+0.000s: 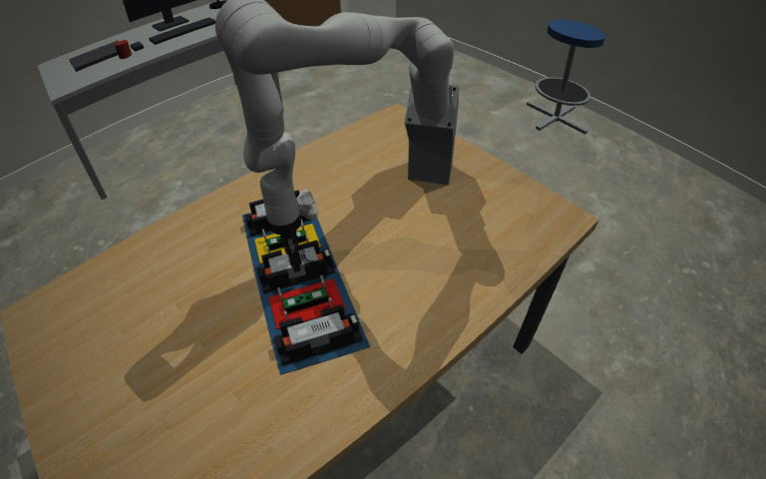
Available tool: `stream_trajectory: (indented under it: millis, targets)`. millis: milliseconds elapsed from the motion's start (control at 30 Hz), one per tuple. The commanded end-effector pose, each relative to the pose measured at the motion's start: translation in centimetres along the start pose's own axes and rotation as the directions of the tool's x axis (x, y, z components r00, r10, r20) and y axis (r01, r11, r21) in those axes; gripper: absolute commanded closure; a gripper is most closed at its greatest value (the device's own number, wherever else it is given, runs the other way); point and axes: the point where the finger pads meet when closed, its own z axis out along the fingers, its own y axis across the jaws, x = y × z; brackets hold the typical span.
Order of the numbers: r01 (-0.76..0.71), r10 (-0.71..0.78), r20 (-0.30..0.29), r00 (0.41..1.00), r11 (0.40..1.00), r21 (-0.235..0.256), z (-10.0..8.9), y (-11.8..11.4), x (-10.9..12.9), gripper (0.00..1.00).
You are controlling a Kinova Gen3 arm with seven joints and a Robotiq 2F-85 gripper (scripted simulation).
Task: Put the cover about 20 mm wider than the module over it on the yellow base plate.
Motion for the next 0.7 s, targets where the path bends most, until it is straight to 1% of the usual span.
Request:
stream_trajectory:
  millis: [0,133,400,667]
  targets:
    - [0.009,-0.009,0.004,1.0,1.0,0.001,0.4,0.0,-0.2,0.0]
    - [0.012,-0.012,0.006,1.0,1.0,0.003,0.9,-0.1,-0.3,0.0]
    - [0.005,-0.005,0.003,1.0,1.0,0.002,0.9,-0.1,-0.1,0.0]
    - [0.011,-0.011,0.005,1.0,1.0,0.003,1.8,-0.1,-0.3,0.0]
